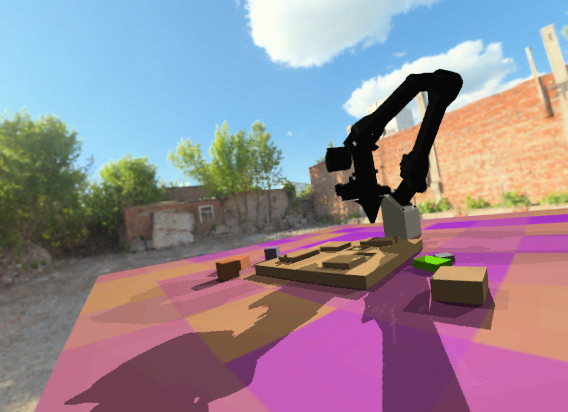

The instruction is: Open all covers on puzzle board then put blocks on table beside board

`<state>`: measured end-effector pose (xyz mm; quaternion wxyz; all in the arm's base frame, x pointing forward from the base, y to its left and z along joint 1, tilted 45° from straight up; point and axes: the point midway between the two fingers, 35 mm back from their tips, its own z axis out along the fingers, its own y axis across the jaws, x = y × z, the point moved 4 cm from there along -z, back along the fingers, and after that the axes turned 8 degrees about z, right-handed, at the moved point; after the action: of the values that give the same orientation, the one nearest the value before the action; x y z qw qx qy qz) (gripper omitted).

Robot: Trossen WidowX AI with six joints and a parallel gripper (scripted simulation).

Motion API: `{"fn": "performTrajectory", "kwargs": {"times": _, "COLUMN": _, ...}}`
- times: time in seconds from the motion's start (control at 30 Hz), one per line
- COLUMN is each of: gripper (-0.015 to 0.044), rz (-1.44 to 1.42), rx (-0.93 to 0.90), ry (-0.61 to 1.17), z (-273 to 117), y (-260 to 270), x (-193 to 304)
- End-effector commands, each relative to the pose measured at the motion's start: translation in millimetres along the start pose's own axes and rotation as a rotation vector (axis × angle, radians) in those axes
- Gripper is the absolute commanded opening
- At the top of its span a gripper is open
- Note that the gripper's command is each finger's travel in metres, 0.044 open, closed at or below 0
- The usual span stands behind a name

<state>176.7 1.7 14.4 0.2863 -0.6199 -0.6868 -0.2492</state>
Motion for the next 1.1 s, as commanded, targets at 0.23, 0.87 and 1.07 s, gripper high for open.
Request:
{"fn": "performTrajectory", "kwargs": {"times": 0.23, "gripper": 0.0000, "rz": 0.004, "rx": -0.003, "ry": 0.004, "z": 11.5, "y": 0.4, "x": -0.1}}
{"fn": "performTrajectory", "kwargs": {"times": 0.87, "gripper": 0.0000, "rz": 0.004, "rx": -0.004, "ry": 0.005, "z": 30.4, "y": -0.2, "x": 0.3}}
{"fn": "performTrajectory", "kwargs": {"times": 1.07, "gripper": 0.0000, "rz": 0.004, "rx": -0.003, "ry": 0.007, "z": 36.2, "y": -0.7, "x": 0.6}}
